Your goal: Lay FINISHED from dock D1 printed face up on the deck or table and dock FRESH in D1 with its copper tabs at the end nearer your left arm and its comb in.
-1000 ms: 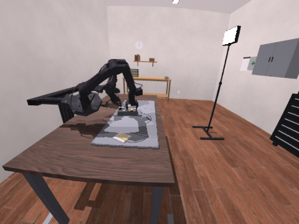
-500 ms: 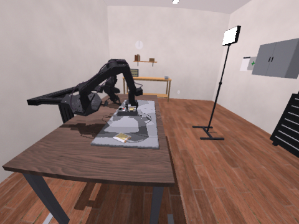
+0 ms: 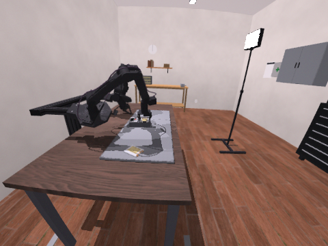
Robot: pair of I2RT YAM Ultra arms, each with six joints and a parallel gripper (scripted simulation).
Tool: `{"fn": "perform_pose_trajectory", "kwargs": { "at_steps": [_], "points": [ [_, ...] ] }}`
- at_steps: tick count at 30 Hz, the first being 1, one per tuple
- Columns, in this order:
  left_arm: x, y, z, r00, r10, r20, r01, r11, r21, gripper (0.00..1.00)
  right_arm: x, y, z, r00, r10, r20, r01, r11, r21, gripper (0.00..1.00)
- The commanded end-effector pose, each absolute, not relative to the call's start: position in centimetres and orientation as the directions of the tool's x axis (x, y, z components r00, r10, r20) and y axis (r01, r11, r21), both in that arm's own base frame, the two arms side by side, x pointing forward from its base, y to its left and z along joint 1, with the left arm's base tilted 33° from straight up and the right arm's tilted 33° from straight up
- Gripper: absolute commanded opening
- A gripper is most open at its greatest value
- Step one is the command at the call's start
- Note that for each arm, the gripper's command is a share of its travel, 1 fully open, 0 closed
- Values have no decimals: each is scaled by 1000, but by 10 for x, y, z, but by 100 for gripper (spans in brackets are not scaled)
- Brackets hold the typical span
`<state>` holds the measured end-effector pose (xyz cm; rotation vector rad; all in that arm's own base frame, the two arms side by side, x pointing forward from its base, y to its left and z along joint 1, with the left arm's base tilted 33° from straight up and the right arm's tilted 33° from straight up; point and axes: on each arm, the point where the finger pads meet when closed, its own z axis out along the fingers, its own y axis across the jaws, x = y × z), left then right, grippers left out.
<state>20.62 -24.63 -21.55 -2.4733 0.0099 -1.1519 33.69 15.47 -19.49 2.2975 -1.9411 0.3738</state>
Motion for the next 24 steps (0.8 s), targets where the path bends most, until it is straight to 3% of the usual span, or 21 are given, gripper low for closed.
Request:
{"fn": "perform_pose_trajectory", "kwargs": {
  "at_steps": [1,24],
  "points": [
    [203,-251,-209,665,-166,728,167,-917,-362,0,339,158,-193,152,-957,249,-981,-177,-83,0],
    [192,-266,-202,671,-132,730,170,-931,-324,0,339,158,-193,152,-957,249,-981,-177,-83,0]
  ]
}}
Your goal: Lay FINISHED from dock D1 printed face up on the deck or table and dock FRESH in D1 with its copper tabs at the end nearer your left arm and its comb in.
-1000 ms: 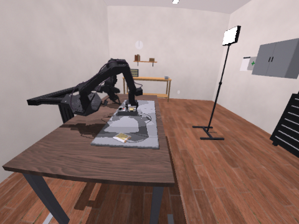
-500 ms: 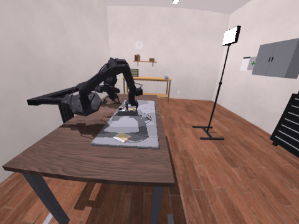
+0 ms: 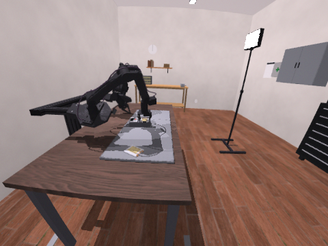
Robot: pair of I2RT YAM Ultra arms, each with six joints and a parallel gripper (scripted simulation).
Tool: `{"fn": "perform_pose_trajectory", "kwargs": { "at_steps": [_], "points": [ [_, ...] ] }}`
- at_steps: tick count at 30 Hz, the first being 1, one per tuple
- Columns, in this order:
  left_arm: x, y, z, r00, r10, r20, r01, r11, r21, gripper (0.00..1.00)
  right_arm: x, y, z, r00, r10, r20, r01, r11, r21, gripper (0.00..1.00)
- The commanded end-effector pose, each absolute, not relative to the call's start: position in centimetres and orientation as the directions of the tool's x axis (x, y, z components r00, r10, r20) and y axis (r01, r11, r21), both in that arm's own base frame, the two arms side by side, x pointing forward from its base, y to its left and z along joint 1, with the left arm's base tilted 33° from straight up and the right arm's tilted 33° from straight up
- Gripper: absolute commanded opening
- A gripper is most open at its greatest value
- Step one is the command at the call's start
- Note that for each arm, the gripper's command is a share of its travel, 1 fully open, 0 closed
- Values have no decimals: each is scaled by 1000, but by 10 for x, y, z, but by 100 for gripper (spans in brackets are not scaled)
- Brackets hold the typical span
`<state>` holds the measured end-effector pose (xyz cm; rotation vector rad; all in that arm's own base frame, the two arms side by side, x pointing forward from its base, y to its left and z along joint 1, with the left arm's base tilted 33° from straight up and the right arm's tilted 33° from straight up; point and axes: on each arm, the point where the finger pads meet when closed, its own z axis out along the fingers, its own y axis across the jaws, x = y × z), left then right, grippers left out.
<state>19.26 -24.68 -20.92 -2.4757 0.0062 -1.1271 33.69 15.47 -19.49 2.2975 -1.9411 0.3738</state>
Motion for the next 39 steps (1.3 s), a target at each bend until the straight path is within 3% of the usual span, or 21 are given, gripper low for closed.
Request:
{"fn": "perform_pose_trajectory", "kwargs": {
  "at_steps": [1,39],
  "points": [
    [192,-267,-201,671,-132,730,170,-931,-324,0,339,158,-193,152,-957,249,-981,-177,-83,0],
    [187,-285,-177,673,-136,727,172,-927,-332,0,339,158,-193,152,-957,249,-981,-177,-83,0]
  ]
}}
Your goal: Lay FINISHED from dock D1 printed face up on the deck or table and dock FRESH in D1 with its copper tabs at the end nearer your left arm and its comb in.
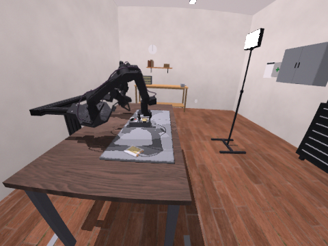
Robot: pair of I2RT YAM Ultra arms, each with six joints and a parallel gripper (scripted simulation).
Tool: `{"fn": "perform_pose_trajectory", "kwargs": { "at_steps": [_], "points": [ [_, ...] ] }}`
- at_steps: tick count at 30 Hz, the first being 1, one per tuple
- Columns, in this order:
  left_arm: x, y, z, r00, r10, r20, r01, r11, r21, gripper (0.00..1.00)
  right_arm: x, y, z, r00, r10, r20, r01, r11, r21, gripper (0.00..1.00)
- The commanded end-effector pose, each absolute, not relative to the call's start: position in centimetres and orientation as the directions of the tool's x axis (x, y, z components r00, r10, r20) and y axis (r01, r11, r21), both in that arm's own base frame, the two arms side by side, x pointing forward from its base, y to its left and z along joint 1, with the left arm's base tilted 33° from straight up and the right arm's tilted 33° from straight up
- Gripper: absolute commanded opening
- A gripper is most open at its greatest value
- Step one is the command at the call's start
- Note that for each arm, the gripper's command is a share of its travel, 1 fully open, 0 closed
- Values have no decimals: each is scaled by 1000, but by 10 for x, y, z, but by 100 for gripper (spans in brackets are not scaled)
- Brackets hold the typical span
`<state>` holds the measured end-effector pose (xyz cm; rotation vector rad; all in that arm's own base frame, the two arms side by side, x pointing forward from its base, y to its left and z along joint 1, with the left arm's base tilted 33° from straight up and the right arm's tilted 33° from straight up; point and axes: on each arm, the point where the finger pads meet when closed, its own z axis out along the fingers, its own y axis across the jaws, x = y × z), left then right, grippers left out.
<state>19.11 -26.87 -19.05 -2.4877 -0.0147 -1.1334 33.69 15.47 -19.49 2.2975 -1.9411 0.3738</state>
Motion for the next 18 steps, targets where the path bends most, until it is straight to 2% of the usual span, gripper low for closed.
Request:
{"fn": "perform_pose_trajectory", "kwargs": {
  "at_steps": [1,18],
  "points": [
    [187,-285,-175,673,-136,727,172,-927,-332,0,339,158,-193,152,-957,249,-981,-177,-83,0],
    [185,-292,-163,673,-133,728,173,-928,-330,0,339,158,-193,152,-957,249,-981,-177,-83,0]
  ]
}}
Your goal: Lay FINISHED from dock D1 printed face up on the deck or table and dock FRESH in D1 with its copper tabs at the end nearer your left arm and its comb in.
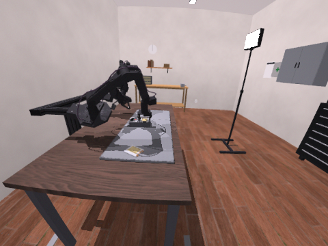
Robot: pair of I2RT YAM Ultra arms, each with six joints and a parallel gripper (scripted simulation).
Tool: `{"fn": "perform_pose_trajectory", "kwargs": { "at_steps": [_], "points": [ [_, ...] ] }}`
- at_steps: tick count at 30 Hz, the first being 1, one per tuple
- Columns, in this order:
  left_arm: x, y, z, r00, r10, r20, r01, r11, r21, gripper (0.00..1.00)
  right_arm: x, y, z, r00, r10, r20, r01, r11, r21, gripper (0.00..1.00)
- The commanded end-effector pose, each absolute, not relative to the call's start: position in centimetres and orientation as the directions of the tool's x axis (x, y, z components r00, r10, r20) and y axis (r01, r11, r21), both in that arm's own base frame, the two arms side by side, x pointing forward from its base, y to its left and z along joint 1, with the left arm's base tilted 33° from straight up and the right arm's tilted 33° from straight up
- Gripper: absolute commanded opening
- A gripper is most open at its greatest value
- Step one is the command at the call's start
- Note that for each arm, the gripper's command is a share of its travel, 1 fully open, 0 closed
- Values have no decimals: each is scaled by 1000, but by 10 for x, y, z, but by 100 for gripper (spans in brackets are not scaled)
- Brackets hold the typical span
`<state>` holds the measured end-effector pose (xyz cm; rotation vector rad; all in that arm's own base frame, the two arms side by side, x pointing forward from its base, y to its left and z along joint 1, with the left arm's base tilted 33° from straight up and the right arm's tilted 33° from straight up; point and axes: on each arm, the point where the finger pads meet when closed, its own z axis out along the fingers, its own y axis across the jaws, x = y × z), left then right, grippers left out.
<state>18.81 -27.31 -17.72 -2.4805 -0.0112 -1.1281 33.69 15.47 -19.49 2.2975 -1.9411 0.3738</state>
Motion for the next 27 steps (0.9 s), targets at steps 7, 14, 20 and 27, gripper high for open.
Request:
{"fn": "perform_pose_trajectory", "kwargs": {
  "at_steps": [7,14,20,27],
  "points": [
    [184,-295,-159,673,-133,728,173,-928,-330,0,339,158,-193,152,-957,249,-981,-177,-83,0],
    [183,-297,-156,673,-135,727,173,-927,-332,0,339,158,-193,152,-957,249,-981,-177,-83,0],
    [181,-302,-146,673,-135,727,173,-927,-332,0,339,158,-193,152,-957,249,-981,-177,-83,0],
    [181,-302,-145,673,-135,727,173,-927,-332,0,339,158,-193,152,-957,249,-981,-177,-83,0]
  ]
}}
